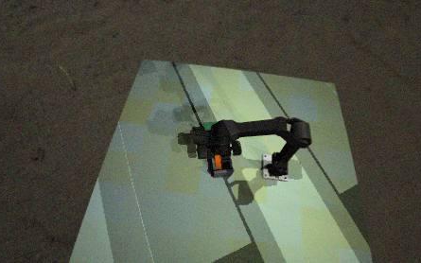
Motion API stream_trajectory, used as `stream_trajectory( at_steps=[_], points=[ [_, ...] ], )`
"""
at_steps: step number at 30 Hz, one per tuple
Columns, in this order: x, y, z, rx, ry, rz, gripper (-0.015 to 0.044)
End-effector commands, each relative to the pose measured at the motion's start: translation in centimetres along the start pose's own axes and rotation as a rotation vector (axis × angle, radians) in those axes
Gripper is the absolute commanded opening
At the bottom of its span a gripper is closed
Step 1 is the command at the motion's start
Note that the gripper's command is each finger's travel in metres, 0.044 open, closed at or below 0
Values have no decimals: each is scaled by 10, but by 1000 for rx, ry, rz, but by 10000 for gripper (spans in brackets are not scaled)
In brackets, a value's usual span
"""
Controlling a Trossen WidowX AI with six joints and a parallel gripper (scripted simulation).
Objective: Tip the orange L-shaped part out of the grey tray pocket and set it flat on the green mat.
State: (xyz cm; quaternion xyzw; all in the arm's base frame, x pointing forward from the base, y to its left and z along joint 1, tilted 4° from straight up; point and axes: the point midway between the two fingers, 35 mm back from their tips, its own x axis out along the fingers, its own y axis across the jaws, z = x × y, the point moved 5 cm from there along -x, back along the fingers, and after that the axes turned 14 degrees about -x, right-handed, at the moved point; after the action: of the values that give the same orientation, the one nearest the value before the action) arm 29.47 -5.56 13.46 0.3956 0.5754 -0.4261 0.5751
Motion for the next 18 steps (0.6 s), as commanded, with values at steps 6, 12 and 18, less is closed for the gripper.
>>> stream_trajectory(
  at_steps=[6,12,18],
  points=[
    [0,0,0,0,0,0,0],
    [-2,0,0,0,0,0,0],
    [-10,0,0,-1,-1,-2,0]
  ],
)
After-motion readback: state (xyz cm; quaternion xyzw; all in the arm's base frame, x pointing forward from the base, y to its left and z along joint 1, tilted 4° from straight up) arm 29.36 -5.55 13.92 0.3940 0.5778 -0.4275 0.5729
